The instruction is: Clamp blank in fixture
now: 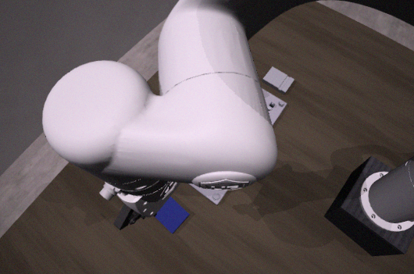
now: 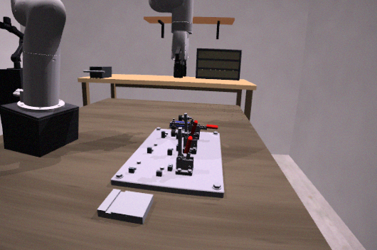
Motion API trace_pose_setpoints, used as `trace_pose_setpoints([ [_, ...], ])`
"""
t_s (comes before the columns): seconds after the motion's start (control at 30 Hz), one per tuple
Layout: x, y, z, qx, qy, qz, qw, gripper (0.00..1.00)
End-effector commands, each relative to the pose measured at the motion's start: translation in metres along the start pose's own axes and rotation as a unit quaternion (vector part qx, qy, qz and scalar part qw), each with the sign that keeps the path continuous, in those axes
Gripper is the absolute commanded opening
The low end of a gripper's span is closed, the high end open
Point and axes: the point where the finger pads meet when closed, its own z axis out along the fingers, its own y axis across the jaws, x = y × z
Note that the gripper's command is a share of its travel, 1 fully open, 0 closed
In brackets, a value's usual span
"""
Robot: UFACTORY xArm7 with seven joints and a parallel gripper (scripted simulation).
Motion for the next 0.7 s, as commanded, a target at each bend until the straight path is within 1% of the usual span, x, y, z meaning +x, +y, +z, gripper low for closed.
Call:
trace_pose_setpoints([
  [0.0,0.002,-0.011,-0.002,0.002,0.001,0.002,1.0,0.99],
  [0.33,0.003,-0.031,-0.002,0.002,0.001,0.002,1.0,0.99],
  [0.67,0.003,-0.035,-0.002,0.002,0.001,0.002,1.0,0.99],
])
